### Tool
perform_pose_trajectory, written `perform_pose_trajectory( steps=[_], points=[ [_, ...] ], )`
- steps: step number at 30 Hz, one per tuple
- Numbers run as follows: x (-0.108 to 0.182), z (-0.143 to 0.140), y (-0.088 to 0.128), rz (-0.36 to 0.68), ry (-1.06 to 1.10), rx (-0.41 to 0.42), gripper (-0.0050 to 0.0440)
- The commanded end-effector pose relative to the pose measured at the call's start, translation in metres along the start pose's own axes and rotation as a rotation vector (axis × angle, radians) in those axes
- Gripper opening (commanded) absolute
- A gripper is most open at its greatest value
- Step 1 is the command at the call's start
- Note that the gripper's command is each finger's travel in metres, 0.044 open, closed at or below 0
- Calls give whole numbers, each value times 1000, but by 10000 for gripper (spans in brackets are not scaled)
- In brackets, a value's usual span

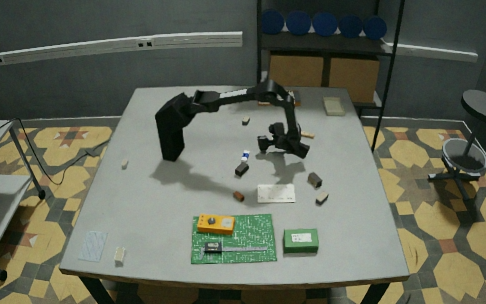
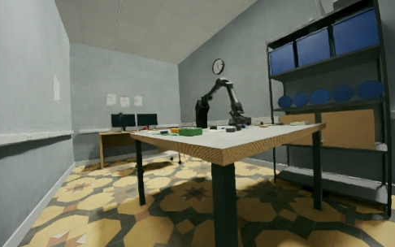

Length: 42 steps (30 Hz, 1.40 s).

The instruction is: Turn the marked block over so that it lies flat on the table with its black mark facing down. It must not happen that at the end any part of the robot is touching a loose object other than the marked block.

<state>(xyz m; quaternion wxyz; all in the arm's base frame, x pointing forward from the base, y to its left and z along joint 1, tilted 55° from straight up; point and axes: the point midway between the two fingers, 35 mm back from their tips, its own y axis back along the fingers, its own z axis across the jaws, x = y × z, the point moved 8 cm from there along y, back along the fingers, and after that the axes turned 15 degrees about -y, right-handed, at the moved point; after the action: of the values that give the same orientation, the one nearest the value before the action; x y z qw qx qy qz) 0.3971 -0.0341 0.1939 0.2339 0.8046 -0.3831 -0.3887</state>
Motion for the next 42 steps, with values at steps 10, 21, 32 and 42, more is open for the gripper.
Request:
perform_pose_trajectory(
  steps=[10, 21, 32, 42],
  points=[
    [-35, 4, 5, 7, 20, 21, 440],
    [-78, 16, -1, 5, 18, 22, 440],
    [-89, 20, -2, 5, 17, 22, 440],
    [-98, 22, 4, 106, 16, 50, 440]
  ],
)
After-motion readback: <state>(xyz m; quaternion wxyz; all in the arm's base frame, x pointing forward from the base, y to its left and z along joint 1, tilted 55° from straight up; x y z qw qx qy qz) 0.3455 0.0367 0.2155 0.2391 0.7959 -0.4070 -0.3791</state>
